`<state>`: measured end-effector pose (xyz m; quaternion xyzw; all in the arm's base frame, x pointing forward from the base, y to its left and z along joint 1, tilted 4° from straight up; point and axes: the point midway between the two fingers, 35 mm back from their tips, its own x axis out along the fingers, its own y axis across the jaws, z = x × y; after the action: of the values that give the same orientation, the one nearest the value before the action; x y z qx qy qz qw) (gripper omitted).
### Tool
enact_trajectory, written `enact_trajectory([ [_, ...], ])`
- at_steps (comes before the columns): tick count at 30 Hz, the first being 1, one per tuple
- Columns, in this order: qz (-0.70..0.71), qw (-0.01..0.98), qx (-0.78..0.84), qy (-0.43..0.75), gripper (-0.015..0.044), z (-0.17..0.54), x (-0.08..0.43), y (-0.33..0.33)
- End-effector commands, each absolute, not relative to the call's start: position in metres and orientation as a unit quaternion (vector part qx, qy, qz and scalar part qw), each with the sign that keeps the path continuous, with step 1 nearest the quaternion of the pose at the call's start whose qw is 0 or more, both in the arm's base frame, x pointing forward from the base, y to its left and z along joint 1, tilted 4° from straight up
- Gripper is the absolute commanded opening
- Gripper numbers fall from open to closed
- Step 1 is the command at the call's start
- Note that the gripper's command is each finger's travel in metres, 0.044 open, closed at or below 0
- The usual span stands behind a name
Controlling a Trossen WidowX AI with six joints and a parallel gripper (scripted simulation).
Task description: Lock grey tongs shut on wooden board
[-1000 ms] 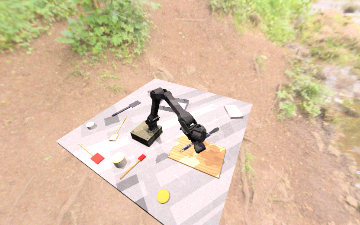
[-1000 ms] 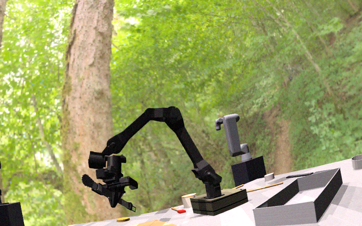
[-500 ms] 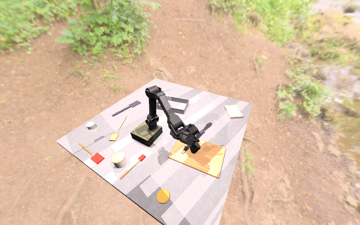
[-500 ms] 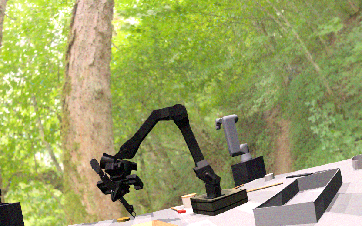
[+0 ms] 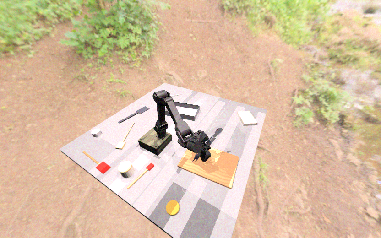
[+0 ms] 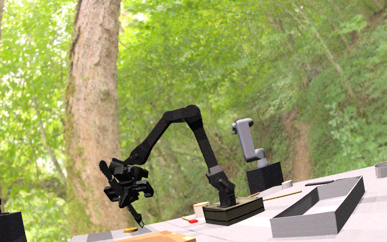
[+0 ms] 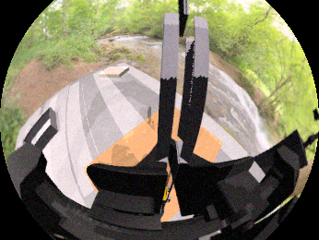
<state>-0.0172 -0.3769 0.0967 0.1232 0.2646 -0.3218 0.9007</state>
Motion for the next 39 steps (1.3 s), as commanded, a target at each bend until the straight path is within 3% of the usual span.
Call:
enact_trajectory([
  [1,-0.321,0.903,0.116,0.261,-0.0150,0.100,-0.017,-0.377],
  [26,-0.321,0.902,0.117,0.263,-0.0150,0.100,-0.017,-0.378],
  [39,-0.304,0.859,0.182,0.368,-0.0150,0.087,-0.007,-0.394],
])
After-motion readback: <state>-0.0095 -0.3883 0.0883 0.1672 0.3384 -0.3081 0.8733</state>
